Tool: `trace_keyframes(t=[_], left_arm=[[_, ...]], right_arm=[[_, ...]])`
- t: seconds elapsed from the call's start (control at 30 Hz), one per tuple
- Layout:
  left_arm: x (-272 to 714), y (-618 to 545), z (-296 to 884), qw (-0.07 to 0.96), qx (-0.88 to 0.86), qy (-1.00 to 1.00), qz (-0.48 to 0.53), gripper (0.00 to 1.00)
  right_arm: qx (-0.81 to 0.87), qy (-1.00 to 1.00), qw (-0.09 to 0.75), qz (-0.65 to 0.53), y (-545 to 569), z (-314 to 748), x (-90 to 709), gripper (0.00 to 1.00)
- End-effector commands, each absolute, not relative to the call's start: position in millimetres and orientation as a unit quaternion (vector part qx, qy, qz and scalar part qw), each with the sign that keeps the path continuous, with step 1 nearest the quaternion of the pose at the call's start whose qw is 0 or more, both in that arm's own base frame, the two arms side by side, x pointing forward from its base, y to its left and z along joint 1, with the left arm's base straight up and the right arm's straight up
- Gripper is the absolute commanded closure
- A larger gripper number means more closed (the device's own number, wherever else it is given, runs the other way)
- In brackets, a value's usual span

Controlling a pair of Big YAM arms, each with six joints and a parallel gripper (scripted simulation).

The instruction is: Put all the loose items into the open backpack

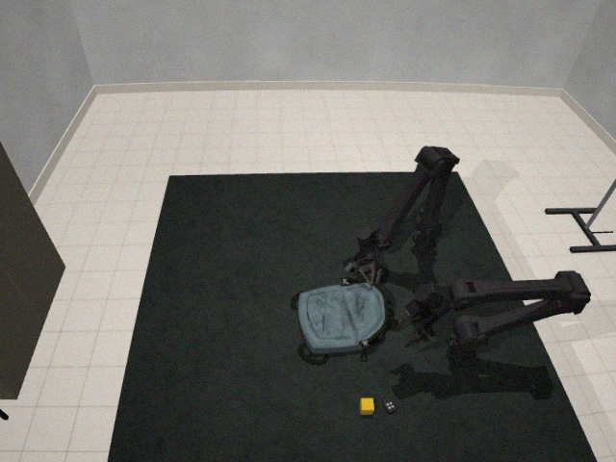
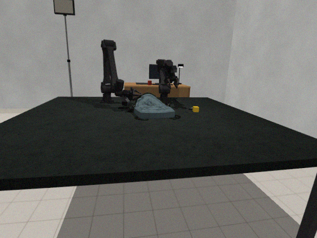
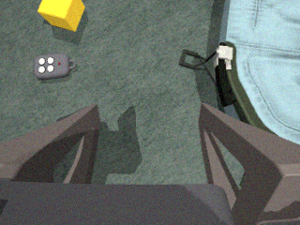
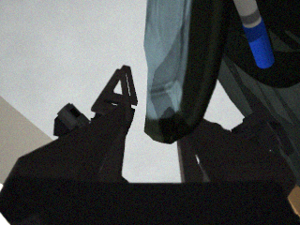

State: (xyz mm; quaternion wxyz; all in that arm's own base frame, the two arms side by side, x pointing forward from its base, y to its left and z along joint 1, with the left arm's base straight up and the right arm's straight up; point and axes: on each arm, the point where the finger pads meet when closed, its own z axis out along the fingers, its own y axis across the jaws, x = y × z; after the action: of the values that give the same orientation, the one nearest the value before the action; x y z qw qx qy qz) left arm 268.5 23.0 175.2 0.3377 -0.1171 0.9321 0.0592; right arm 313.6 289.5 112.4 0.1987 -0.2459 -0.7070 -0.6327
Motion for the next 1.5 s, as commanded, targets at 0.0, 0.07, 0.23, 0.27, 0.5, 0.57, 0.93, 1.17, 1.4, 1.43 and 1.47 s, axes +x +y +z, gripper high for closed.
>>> trace_keyframes(t=[0.0, 0.07, 0.23, 0.27, 0.5, 0.57, 0.93, 1.17, 1.4, 1.43, 1.47], left_arm=[[297.0, 22.9, 214.5, 0.379, -0.172, 0.908, 0.051, 0.37], [300.7, 33.1, 206.3, 0.374, -0.222, 0.898, 0.067, 0.37], [308.6, 66.0, 184.6, 0.357, -0.352, 0.858, 0.111, 0.37], [310.3, 71.3, 180.1, 0.353, -0.375, 0.849, 0.118, 0.37], [315.0, 103.4, 150.1, 0.314, -0.507, 0.784, 0.17, 0.37], [316.5, 108.8, 145.6, 0.309, -0.528, 0.771, 0.178, 0.37], [329.4, 169.1, 96.5, 0.237, -0.73, 0.589, 0.252, 0.37], [333.0, 183.2, 84.2, 0.215, -0.771, 0.537, 0.265, 0.37], [326.8, 178.5, 82.6, 0.216, -0.766, 0.544, 0.265, 0.37], [326.8, 178.4, 82.6, 0.216, -0.766, 0.544, 0.265, 0.37], [326.8, 178.4, 82.6, 0.216, -0.766, 0.544, 0.265, 0.37]], right_arm=[[-0.228, -0.702, 0.177, -0.651, 284.9, 129.6, 321.5, 0.68], [-0.228, -0.702, 0.177, -0.651, 284.9, 129.6, 321.5, 0.68], [-0.228, -0.702, 0.177, -0.651, 284.9, 129.6, 321.5, 0.68], [-0.228, -0.702, 0.177, -0.651, 284.9, 129.6, 321.5, 0.68], [-0.228, -0.702, 0.177, -0.651, 284.9, 129.6, 321.5, 0.68], [-0.228, -0.702, 0.177, -0.651, 284.9, 129.6, 321.5, 0.68], [-0.228, -0.702, 0.177, -0.651, 284.9, 129.6, 321.5, 0.68], [-0.228, -0.702, 0.177, -0.651, 284.9, 129.6, 321.5, 0.68], [-0.228, -0.702, 0.177, -0.651, 284.9, 129.6, 321.5, 0.68], [-0.228, -0.702, 0.177, -0.651, 284.9, 129.6, 321.5, 0.68], [-0.228, -0.702, 0.177, -0.651, 284.9, 129.6, 321.5, 0.68]])
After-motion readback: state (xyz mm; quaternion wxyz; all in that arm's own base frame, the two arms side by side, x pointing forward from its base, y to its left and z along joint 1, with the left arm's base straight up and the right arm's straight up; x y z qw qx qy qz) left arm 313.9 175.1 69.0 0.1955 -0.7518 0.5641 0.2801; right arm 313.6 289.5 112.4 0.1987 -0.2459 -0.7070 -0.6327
